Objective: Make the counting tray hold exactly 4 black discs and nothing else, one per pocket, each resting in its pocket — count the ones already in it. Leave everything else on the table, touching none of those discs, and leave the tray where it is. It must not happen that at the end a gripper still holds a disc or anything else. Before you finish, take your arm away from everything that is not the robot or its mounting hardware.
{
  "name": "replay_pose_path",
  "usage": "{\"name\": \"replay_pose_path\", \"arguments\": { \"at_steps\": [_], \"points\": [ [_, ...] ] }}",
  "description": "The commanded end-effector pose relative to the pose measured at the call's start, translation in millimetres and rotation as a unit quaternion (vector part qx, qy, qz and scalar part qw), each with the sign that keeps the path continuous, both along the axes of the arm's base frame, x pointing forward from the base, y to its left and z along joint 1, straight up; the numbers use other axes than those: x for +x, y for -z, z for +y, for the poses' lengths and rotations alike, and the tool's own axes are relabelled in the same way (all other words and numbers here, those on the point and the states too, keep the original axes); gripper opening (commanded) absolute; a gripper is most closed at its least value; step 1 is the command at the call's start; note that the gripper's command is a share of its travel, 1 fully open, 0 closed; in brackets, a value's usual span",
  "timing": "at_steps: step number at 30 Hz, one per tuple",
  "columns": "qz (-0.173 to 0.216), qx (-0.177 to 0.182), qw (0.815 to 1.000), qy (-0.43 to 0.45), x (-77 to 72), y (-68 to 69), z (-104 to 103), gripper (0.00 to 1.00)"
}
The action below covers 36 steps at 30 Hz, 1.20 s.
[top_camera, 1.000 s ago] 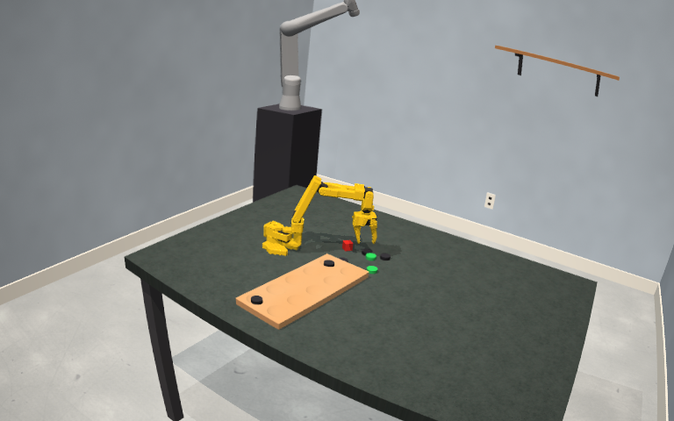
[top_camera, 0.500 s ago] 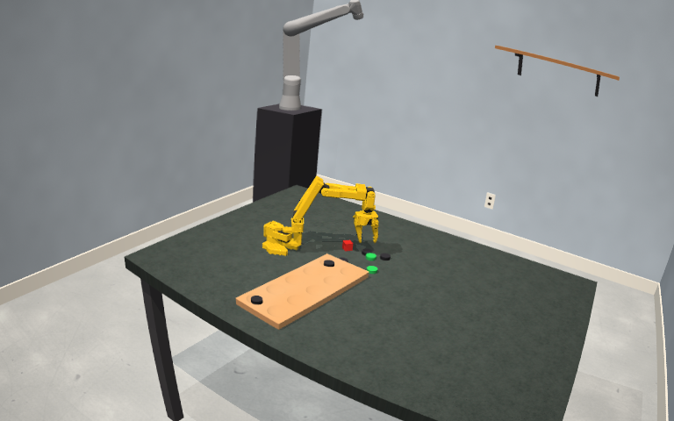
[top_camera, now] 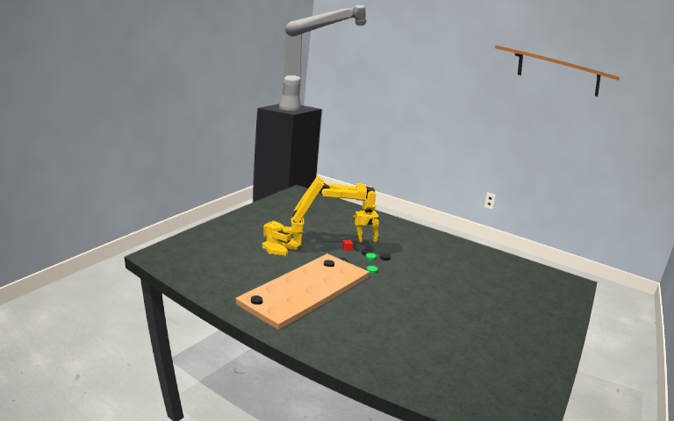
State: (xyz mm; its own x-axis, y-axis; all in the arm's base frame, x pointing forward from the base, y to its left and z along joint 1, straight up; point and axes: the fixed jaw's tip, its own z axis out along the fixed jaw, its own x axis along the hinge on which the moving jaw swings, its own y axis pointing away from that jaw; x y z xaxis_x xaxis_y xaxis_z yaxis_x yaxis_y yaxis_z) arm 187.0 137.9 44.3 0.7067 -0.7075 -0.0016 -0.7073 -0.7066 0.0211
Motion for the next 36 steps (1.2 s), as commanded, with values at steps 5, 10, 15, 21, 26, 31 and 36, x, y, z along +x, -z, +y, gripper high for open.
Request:
{"name": "replay_pose_path", "arguments": {
  "at_steps": [5, 10, 15, 21, 26, 31, 36],
  "points": [
    [-0.030, 0.024, 0.999, 0.000, 5.4, -16.2, 7, 0.27],
    [-0.030, 0.024, 0.999, 0.000, 5.4, -16.2, 7, 0.27],
    [-0.030, 0.024, 0.999, 0.000, 5.4, -16.2, 7, 0.27],
    [-0.030, 0.024, 0.999, 0.000, 6.0, -10.8, 8, 0.27],
    [-0.030, 0.024, 0.999, 0.000, 6.8, 4.3, 8, 0.27],
    [-0.030, 0.024, 0.999, 0.000, 6.8, 9.8, 8, 0.27],
    [-0.030, 0.024, 0.999, 0.000, 6.8, 9.8, 8, 0.27]
  ]
}}
